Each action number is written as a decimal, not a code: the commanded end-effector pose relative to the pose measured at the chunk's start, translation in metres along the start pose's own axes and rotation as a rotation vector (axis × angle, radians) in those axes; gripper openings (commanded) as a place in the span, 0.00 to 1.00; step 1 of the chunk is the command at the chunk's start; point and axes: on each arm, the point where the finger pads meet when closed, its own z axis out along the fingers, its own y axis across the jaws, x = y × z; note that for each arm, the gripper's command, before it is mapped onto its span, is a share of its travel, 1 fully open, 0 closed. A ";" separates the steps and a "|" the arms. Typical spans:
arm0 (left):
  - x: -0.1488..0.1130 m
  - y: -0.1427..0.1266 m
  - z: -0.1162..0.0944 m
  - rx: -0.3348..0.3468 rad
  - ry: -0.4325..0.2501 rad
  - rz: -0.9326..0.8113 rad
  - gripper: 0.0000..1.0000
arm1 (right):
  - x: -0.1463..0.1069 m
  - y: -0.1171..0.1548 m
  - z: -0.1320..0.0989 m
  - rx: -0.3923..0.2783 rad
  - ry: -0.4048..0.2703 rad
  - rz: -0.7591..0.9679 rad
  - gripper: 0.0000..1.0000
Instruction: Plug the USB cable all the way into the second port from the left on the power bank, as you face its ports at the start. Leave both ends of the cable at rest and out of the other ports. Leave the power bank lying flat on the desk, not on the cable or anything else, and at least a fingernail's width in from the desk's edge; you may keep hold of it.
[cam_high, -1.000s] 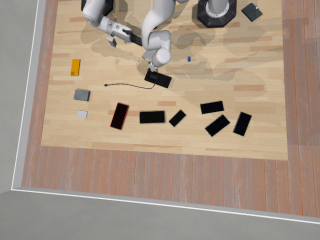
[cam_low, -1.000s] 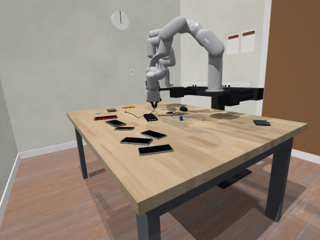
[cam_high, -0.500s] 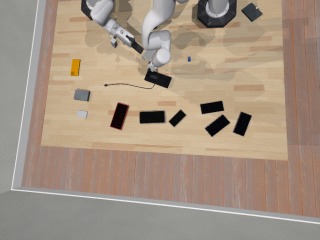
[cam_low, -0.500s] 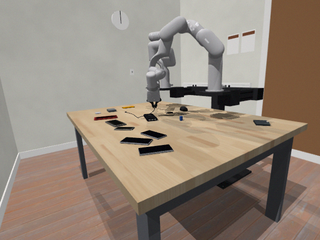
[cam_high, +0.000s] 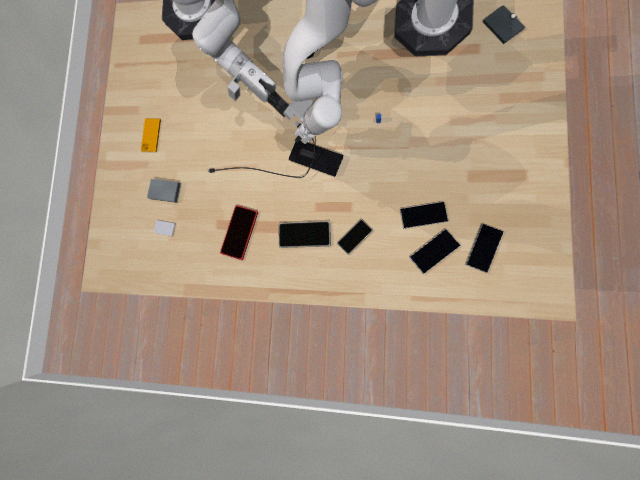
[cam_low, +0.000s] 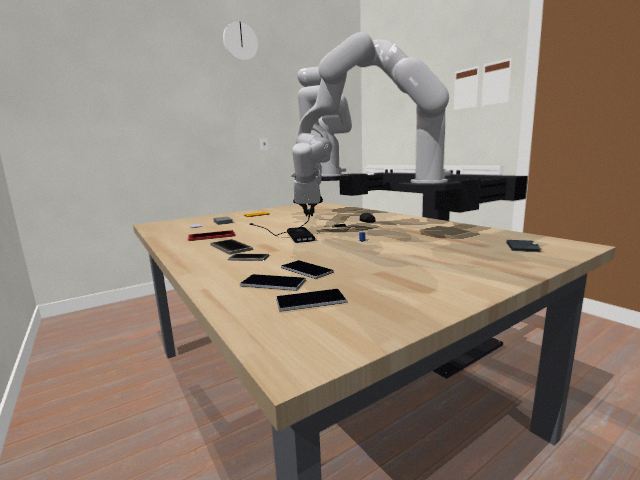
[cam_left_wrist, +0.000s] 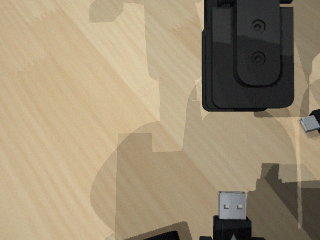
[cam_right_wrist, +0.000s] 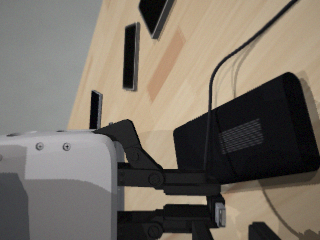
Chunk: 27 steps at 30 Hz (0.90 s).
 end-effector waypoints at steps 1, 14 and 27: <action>0.001 -0.002 -0.001 0.004 0.000 0.002 0.00 | 0.001 0.001 0.000 -0.001 0.004 0.002 0.24; 0.001 -0.002 -0.001 0.004 0.000 0.002 0.00 | 0.002 0.002 0.007 -0.005 0.008 0.003 0.24; 0.001 -0.002 -0.001 0.004 0.000 0.002 0.00 | 0.002 0.003 0.018 -0.005 0.010 0.004 0.24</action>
